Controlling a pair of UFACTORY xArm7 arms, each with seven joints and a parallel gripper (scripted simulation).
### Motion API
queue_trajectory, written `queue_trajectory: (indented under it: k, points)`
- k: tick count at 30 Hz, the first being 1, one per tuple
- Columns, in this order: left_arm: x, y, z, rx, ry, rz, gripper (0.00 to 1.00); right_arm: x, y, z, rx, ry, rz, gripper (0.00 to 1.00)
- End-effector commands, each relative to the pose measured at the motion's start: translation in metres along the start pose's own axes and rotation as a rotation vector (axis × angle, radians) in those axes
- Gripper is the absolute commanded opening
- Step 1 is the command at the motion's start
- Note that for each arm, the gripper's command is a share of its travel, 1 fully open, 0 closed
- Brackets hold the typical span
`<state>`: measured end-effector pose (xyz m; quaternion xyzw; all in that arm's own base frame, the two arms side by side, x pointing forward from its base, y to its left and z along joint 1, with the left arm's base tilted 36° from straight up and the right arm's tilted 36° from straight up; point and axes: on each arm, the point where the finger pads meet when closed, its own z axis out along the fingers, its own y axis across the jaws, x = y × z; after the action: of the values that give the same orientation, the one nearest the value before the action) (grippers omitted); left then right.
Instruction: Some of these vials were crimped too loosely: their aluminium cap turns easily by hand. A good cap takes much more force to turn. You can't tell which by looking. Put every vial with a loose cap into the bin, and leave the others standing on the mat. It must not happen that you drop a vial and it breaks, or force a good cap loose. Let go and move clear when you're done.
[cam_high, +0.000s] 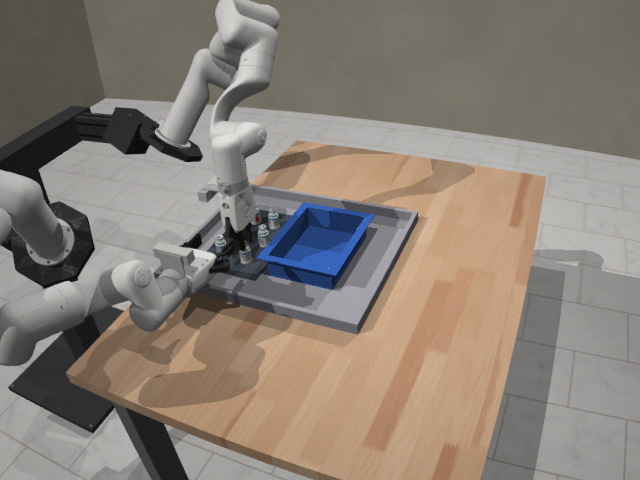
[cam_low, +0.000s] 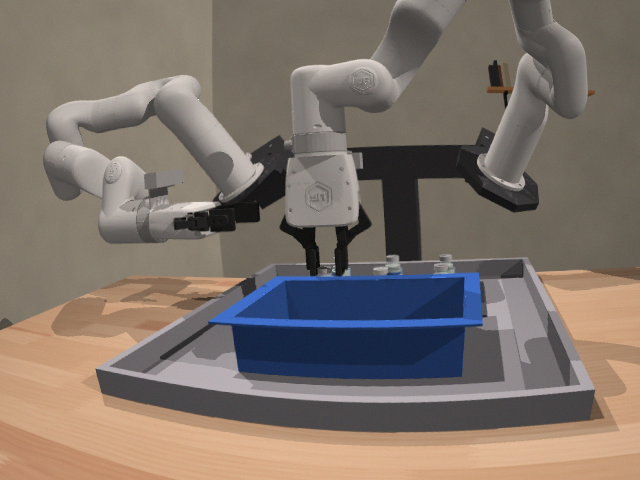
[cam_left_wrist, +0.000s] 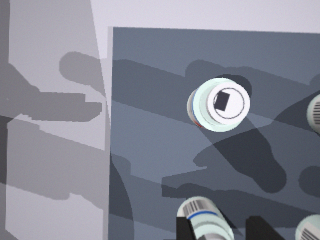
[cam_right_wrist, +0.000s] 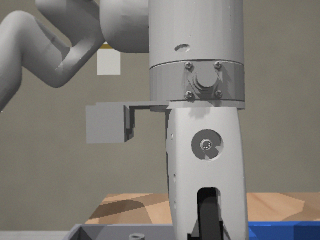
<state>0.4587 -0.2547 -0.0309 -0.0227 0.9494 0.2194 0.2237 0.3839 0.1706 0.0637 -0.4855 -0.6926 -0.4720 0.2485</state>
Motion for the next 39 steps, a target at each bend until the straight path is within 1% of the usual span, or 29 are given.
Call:
queue_trajectory:
  k: [1, 9, 10, 26, 27, 39]
  points:
    - [-0.0008, -0.0021, -0.0023, 0.005, -0.002, 0.000, 0.34, 0.0017, 0.0000, 0.0006, 0.002, 0.002, -0.003, 1.00]
    - [-0.0010, -0.0020, -0.0025, 0.005, -0.002, 0.000, 0.34, 0.0019, 0.0002, 0.0006, 0.002, 0.002, -0.003, 1.00]
    - [-0.0009, -0.0021, -0.0023, 0.005, -0.002, 0.000, 0.32, 0.0017, 0.0001, 0.0006, 0.002, 0.002, -0.003, 1.00]
    - [-0.0014, -0.0020, -0.0018, 0.005, -0.002, 0.000, 0.32, 0.0013, -0.0004, 0.0007, 0.002, 0.002, -0.003, 1.00]
    - [-0.0012, -0.0021, -0.0019, 0.005, -0.002, 0.000, 0.30, 0.0014, -0.0003, 0.0007, 0.002, 0.002, -0.003, 1.00]
    - [-0.0008, -0.0028, -0.0023, 0.005, -0.002, 0.000, 0.30, 0.0018, 0.0001, 0.0008, 0.002, 0.002, -0.003, 1.00]
